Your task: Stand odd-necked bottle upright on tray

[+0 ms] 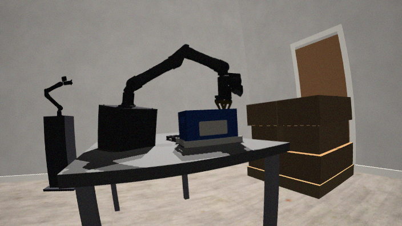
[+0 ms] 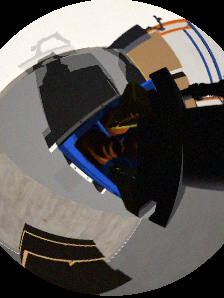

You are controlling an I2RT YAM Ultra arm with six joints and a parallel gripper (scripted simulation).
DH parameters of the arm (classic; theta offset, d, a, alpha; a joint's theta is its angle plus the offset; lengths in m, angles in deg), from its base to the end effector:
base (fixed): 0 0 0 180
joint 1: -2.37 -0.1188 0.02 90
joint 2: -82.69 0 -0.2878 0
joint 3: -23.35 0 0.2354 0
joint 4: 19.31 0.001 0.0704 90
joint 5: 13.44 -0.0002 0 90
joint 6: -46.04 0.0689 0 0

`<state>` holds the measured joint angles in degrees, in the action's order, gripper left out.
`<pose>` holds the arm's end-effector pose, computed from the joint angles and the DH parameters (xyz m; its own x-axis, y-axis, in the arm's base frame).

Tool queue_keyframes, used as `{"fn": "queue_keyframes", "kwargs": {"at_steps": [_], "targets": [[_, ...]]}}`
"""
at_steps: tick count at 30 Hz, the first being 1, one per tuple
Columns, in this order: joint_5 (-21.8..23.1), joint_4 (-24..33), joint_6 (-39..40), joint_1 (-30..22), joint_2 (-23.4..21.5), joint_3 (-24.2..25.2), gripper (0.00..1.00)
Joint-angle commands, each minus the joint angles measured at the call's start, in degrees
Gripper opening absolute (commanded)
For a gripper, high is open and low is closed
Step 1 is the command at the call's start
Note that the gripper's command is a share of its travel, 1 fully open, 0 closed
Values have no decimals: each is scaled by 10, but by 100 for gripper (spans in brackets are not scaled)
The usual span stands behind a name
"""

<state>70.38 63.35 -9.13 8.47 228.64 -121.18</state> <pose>0.5044 -0.0604 0.1359 -0.7452 0.6507 -0.1458 0.6607 0.7501 -0.0290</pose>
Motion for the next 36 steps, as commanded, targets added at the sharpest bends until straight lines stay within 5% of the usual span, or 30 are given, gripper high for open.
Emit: {"fn": "queue_keyframes", "kwargs": {"at_steps": [1,36], "targets": [[-2,19,4,-8,-31,-27,61],[-5,152,11,-16,-16,-160,61]]}}
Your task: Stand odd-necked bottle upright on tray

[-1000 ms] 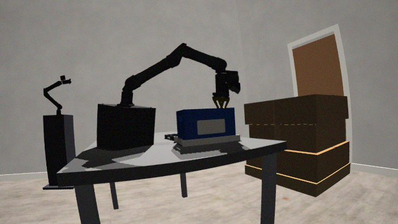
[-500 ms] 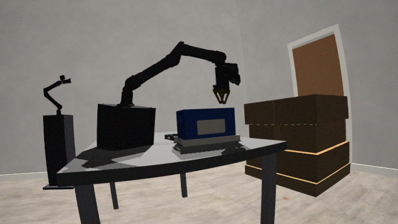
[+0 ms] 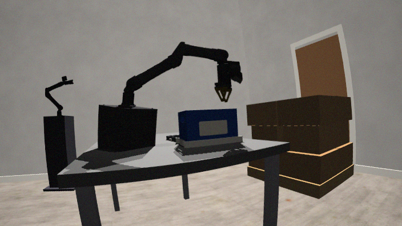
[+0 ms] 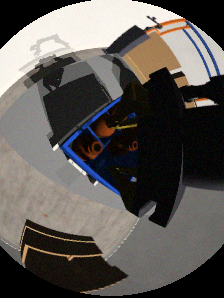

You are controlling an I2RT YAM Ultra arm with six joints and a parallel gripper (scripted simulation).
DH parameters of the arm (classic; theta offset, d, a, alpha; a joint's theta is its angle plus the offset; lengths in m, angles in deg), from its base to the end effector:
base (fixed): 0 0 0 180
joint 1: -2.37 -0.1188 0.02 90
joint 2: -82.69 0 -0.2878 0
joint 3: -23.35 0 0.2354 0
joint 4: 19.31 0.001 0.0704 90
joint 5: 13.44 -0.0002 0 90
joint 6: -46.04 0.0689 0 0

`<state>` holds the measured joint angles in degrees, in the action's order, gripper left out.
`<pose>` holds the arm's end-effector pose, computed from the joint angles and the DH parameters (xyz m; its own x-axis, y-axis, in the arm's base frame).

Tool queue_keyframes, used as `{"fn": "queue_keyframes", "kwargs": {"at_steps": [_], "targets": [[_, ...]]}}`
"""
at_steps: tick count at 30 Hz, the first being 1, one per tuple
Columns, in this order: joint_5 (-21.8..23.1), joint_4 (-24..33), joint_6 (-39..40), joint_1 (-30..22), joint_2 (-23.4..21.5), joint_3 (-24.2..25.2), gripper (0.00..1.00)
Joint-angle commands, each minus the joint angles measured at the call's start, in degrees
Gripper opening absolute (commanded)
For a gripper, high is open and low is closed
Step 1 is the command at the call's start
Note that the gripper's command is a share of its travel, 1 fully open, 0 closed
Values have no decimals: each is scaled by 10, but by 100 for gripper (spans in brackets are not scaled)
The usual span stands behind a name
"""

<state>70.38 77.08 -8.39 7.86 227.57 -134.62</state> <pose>0.4978 -0.0543 0.1997 -0.7415 0.6523 -0.1571 0.6626 0.7487 -0.0191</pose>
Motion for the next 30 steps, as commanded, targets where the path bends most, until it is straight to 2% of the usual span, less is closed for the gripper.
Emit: {"fn": "queue_keyframes", "kwargs": {"at_steps": [1,11,12,30], "targets": [[-5,15,3,-9,-5,-26,61],[-5,16,3,-9,-4,-27,61],[-5,16,3,-9,-4,-27,0],[-5,16,3,-9,-4,-27,0]]}}
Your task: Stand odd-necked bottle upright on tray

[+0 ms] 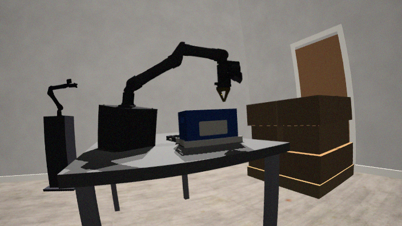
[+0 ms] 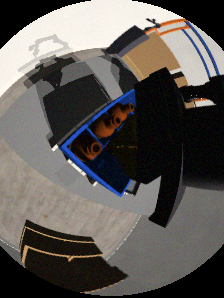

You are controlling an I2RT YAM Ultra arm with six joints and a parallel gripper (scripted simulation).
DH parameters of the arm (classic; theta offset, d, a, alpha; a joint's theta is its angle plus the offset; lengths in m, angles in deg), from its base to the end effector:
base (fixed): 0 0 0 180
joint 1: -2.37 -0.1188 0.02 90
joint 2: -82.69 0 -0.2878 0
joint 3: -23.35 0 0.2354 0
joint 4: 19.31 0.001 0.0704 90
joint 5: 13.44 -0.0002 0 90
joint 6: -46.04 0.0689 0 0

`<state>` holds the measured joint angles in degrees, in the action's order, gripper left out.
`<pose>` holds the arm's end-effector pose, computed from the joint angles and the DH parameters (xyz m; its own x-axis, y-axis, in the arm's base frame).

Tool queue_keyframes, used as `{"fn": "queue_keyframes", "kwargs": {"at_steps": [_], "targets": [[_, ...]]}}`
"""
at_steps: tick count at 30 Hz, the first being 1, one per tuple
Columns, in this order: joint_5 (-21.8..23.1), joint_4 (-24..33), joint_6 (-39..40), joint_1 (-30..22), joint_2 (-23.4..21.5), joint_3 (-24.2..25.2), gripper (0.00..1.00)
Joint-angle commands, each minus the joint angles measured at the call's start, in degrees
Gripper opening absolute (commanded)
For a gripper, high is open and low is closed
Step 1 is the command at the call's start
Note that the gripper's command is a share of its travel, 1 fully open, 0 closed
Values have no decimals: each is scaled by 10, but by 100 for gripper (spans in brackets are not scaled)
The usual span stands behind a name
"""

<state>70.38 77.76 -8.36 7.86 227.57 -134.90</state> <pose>0.4966 -0.0542 0.2007 -0.7423 0.6527 -0.1515 0.6629 0.7484 -0.0231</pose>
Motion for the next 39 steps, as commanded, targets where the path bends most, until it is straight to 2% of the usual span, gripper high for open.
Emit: {"fn": "queue_keyframes", "kwargs": {"at_steps": [1,27,28,30,39], "targets": [[-5,9,3,-9,-4,-25,0],[-5,9,5,-11,-8,-23,0],[-5,5,12,-17,-24,-16,0],[-8,-9,42,-47,-27,21,0],[-14,-34,103,-108,-49,76,0]]}}
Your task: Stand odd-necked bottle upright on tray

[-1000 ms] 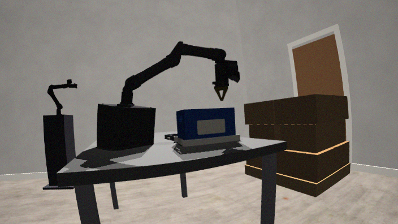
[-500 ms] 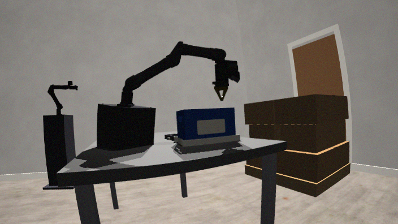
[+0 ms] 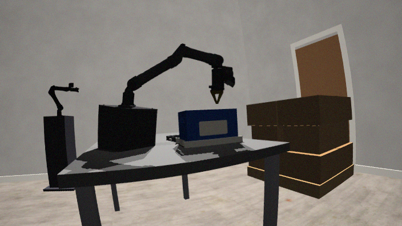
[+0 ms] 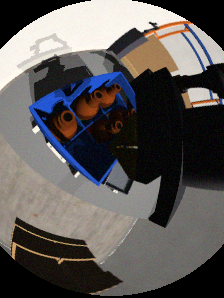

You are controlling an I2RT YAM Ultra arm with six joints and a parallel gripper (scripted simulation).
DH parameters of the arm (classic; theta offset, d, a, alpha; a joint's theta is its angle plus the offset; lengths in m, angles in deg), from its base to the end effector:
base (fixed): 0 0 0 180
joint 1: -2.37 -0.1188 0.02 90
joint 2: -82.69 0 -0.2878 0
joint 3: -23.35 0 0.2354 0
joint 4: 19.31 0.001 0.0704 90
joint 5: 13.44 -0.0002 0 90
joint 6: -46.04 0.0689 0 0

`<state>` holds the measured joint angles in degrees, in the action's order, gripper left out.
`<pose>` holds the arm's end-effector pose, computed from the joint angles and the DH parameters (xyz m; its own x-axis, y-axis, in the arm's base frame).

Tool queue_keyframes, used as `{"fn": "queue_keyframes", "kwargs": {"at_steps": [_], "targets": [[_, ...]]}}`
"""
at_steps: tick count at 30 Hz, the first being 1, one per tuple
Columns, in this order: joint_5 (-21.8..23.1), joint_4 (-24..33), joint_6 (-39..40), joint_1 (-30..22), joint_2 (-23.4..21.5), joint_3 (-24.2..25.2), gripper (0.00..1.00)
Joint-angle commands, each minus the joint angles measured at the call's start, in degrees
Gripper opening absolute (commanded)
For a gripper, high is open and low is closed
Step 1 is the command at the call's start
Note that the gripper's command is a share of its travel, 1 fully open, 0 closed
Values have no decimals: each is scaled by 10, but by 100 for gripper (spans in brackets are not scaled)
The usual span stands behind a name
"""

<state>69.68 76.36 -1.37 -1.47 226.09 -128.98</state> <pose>0.4907 0.0257 0.1883 -0.7738 0.6214 -0.1228 0.6302 0.7749 -0.0496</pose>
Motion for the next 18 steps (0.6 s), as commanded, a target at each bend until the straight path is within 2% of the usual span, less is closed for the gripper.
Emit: {"fn": "queue_keyframes", "kwargs": {"at_steps": [1,18], "targets": [[-8,-23,34,-16,-36,21,0],[-10,-34,35,-17,-43,35,0]]}}
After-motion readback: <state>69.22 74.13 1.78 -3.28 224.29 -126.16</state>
